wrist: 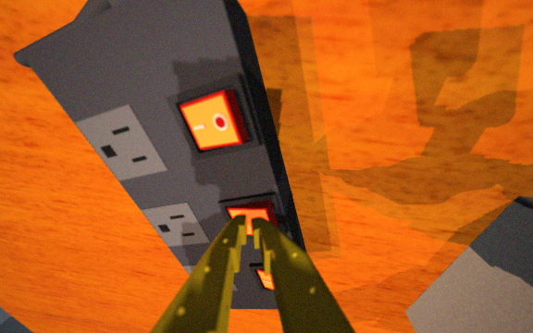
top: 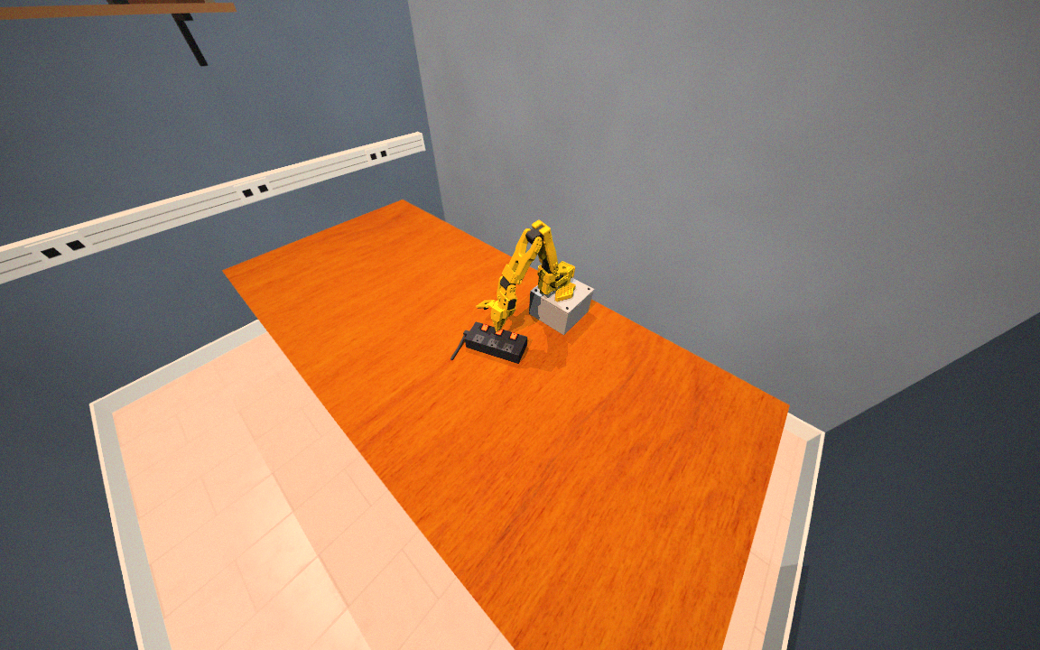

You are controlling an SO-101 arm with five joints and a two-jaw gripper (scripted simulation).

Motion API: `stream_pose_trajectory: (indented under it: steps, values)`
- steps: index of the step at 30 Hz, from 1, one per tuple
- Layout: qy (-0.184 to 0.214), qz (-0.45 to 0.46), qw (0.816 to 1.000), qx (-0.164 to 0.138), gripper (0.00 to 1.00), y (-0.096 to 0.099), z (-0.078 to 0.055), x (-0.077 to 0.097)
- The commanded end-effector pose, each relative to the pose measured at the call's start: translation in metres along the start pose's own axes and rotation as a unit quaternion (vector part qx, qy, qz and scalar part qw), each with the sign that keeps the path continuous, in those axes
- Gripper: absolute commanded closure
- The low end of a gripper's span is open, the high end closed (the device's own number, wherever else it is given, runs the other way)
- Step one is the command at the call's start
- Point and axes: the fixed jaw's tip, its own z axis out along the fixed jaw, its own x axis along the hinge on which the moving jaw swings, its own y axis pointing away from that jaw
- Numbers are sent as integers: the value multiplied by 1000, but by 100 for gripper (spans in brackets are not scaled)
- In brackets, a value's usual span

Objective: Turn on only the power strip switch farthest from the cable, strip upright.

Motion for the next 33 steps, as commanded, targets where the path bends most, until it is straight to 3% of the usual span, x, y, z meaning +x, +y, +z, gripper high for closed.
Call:
stream_pose_trajectory:
  steps: [1, 33]
  values:
    - [30, 10, 996, 86, 100, -43, 17, 13]
    - [29, 19, 996, 86, 100, -59, 22, 17]
